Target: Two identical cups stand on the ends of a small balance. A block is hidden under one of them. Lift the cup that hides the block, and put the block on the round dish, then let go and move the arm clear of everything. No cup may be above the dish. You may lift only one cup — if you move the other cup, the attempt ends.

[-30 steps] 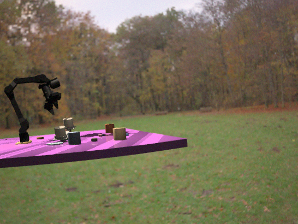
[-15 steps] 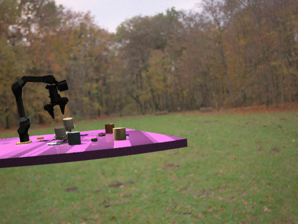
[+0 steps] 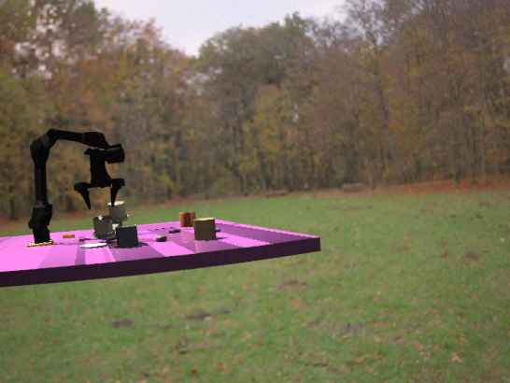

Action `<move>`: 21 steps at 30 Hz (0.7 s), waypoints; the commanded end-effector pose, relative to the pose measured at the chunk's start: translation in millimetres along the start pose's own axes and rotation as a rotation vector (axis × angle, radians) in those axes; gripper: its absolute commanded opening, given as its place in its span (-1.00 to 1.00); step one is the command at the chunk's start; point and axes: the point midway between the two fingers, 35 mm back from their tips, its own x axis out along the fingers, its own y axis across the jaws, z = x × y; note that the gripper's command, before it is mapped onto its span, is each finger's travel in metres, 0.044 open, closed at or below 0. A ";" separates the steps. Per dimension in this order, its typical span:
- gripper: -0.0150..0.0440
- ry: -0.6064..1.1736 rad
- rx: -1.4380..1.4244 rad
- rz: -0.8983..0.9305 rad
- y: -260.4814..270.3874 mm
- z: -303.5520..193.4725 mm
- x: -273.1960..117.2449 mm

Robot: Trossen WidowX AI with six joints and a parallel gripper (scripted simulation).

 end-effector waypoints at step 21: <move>1.00 -0.020 -0.046 0.013 -2.9 -2.6 33.4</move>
